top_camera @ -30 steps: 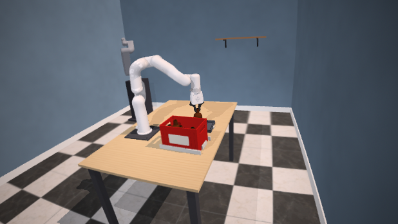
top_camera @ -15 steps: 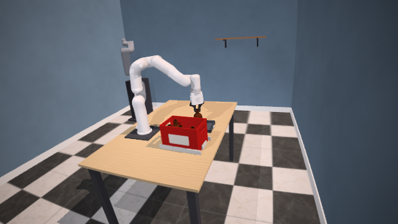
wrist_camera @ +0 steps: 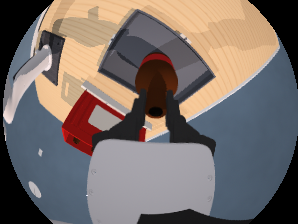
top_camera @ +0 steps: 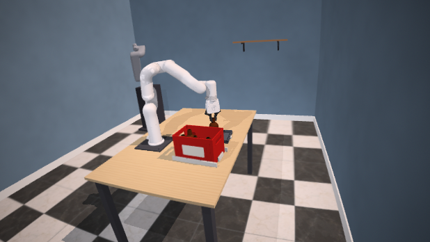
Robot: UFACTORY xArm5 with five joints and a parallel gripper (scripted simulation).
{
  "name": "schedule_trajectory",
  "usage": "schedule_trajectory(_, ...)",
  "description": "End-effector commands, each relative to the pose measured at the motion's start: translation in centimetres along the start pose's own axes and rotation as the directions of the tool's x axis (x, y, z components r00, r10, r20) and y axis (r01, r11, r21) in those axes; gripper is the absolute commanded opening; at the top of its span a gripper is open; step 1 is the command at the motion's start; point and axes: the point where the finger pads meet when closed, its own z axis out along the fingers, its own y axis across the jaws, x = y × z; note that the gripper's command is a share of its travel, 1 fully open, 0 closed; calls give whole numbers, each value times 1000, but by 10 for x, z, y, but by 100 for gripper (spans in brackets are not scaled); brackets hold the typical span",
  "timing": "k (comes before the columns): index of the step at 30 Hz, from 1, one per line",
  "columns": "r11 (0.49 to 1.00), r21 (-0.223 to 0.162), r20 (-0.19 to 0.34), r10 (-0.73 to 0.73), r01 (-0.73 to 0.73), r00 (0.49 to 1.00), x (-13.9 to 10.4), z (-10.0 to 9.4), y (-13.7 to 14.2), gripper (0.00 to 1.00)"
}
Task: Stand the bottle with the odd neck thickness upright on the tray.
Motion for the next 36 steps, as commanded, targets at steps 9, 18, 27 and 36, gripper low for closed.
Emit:
schedule_trajectory(9,1000,-4,1,0,0,1000,0,-2,1,100)
schedule_trajectory(18,1000,-4,1,0,0,1000,0,-2,1,100)
schedule_trajectory(27,1000,-4,1,0,0,1000,0,-2,1,100)
schedule_trajectory(36,1000,-4,1,0,0,1000,0,-2,1,100)
